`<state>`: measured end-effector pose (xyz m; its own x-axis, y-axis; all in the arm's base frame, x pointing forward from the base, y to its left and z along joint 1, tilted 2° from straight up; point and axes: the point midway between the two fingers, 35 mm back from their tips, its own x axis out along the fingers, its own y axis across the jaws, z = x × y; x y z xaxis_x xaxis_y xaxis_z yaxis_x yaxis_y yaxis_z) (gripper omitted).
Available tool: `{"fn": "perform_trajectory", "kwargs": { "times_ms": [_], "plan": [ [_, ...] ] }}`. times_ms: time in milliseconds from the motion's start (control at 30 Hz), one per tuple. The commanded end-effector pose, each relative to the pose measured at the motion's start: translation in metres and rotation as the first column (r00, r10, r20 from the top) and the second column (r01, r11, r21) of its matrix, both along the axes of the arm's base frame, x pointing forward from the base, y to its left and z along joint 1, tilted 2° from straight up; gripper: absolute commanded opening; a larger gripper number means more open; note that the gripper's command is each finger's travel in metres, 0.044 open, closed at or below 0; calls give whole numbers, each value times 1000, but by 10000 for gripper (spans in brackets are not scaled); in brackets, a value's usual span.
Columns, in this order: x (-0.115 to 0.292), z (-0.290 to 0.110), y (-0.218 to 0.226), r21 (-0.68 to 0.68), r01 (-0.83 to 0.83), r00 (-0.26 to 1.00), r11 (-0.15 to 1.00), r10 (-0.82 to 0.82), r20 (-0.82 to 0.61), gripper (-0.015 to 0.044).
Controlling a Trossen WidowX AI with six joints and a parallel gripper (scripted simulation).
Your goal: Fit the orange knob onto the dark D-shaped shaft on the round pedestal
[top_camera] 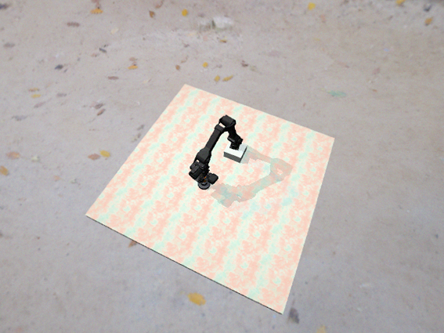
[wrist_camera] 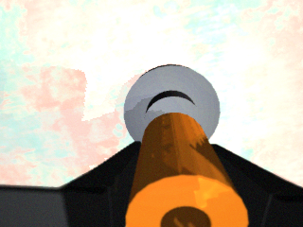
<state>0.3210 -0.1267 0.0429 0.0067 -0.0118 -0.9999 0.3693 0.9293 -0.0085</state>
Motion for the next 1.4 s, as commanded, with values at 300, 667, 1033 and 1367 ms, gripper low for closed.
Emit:
{"fn": "perform_trajectory", "kwargs": {
  "times_ms": [300, 667, 1033, 1367],
  "plan": [
    [1, 1, -1, -3, 71, 997, 997, -71, 2, 0],
    [4, -1, -3, -4, 71, 997, 997, -71, 2, 0],
    [2, -2, -1, -4, 71, 997, 997, -71, 2, 0],
    [2, -1, -2, -4, 71, 997, 997, -71, 2, 0]
  ]
}}
